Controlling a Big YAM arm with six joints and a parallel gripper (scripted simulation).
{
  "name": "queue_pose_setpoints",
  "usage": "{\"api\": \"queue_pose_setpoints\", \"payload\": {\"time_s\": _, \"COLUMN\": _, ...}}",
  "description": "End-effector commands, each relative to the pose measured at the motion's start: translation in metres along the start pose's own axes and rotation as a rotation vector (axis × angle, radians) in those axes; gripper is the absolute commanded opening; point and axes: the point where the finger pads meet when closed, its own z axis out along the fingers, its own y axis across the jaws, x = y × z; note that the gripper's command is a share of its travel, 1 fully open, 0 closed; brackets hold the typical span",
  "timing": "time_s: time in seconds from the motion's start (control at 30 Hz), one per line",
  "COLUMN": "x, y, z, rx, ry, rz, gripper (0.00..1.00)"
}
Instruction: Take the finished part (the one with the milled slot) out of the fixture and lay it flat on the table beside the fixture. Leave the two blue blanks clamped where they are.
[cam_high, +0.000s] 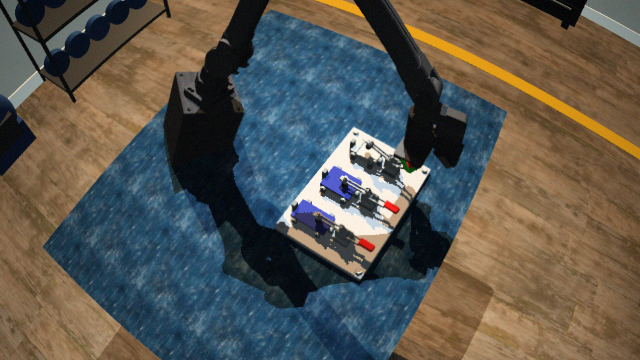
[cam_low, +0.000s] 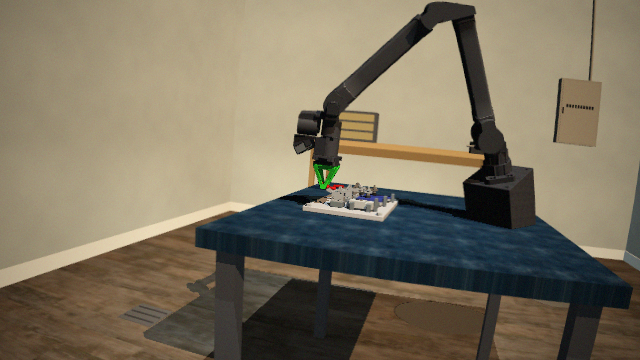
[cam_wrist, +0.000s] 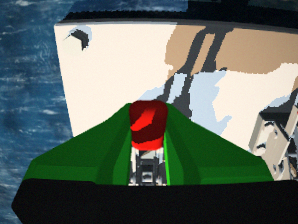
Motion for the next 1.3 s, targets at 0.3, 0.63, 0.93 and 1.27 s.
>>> {"api": "queue_pose_setpoints", "payload": {"time_s": 0.3, "x": 0.0347, "y": 0.0086, "z": -0.0228, "rx": -0.01, "ry": 0.039, "rz": -0.011, "gripper": 0.0}}
{"api": "queue_pose_setpoints", "payload": {"time_s": 0.63, "x": 0.0383, "y": 0.0095, "z": -0.0225, "rx": -0.01, "ry": 0.04, "rz": -0.012, "gripper": 0.0}}
{"api": "queue_pose_setpoints", "payload": {"time_s": 0.93, "x": 0.0395, "y": 0.0095, "z": -0.0225, "rx": -0.01, "ry": 0.04, "rz": -0.012, "gripper": 0.0}}
{"api": "queue_pose_setpoints", "payload": {"time_s": 1.27, "x": 0.04, "y": 0.0095, "z": -0.0225, "rx": -0.01, "ry": 0.04, "rz": -0.013, "gripper": 0.0}}
